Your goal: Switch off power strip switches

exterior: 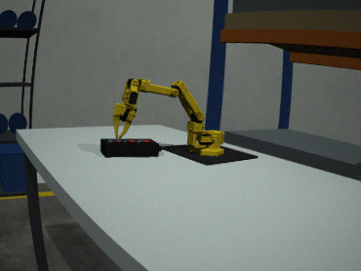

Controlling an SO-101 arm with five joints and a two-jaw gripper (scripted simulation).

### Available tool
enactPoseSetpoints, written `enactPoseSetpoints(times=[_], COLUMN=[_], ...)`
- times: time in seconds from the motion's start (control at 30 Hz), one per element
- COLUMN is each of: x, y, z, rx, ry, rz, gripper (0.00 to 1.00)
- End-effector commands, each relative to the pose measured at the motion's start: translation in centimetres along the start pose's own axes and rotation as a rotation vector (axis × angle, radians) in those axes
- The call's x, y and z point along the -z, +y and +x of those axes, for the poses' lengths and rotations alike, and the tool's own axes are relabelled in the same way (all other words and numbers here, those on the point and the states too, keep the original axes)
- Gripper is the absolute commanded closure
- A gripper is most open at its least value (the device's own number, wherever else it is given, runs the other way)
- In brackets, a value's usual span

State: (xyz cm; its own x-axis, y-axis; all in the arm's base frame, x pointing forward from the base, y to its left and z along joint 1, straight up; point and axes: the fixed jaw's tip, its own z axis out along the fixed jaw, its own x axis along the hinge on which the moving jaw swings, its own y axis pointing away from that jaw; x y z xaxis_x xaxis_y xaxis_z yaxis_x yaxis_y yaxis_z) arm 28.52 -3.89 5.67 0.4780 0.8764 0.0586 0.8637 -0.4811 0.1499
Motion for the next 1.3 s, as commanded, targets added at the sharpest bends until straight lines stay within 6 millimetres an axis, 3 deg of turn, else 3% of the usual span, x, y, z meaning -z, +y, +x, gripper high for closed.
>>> enactPoseSetpoints(times=[0.0, 1.27], x=[0.35, 0.86], y=[0.22, 0.50], z=[-0.19, -0.07], rx=[0.000, 0.000], ry=[0.006, 0.007], rz=[-0.018, -0.018], gripper=[1.00, 1.00])
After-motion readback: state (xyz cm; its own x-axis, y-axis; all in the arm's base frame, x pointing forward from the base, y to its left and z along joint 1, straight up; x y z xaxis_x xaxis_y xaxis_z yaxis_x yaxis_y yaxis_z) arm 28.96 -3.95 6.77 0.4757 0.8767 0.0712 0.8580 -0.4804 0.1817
